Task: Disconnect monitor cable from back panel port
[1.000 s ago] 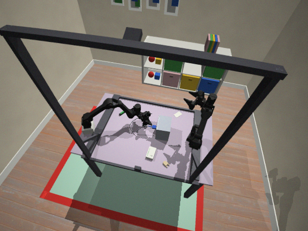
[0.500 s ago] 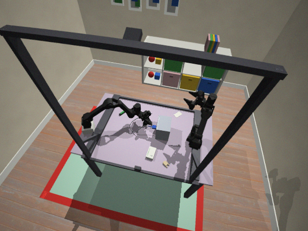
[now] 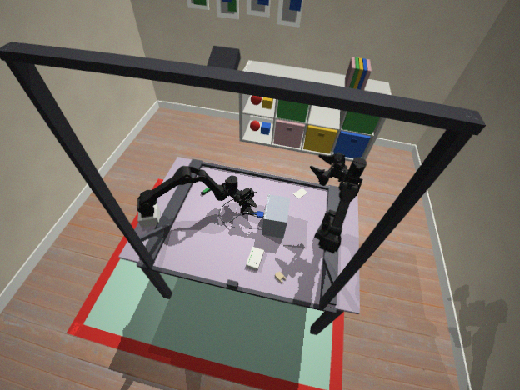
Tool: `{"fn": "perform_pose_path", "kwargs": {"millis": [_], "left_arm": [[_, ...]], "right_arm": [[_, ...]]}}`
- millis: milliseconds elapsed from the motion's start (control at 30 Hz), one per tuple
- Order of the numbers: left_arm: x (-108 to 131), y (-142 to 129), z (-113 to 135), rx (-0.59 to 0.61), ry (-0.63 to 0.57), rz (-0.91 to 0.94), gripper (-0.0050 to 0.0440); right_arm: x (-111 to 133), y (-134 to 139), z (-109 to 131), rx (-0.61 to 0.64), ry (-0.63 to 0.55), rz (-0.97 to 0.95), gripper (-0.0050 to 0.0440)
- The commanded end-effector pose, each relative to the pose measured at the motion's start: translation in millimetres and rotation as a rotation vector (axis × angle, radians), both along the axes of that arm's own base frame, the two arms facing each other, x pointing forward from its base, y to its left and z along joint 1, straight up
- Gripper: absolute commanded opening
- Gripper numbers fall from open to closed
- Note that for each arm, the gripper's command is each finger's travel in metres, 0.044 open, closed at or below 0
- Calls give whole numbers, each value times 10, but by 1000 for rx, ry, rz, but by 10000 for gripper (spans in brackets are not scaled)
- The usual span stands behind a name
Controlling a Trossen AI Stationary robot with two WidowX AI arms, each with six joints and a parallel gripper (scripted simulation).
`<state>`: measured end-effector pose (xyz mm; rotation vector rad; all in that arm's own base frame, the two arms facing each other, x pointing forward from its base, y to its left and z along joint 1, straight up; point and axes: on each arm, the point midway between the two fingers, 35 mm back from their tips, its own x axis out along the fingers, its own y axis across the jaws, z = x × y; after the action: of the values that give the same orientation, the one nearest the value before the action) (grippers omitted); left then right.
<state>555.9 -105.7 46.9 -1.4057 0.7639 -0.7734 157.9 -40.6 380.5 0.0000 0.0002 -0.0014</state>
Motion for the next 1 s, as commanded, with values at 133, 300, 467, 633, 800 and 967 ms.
{"fn": "perform_pose_path", "kwargs": {"millis": [133,300,467,633,800,967], "left_arm": [[15,-4,105,0,-21,-3,440],[18,-4,106,3,-23,-2,440],[72,-15,149,116,-78,27,440],[104,-29,244,314,-190,48,440],[70,-35,230,426,-210,36,440],[13,-39,225,535,-236,12,440]], "right_arm": [[-3,11,29,-6,-1,1,440],[-3,11,29,-6,-1,1,440],[-3,11,29,-6,-1,1,440],[-3,11,29,-6,-1,1,440],[-3,11,29,-6,-1,1,440],[-3,11,29,-6,-1,1,440]]}}
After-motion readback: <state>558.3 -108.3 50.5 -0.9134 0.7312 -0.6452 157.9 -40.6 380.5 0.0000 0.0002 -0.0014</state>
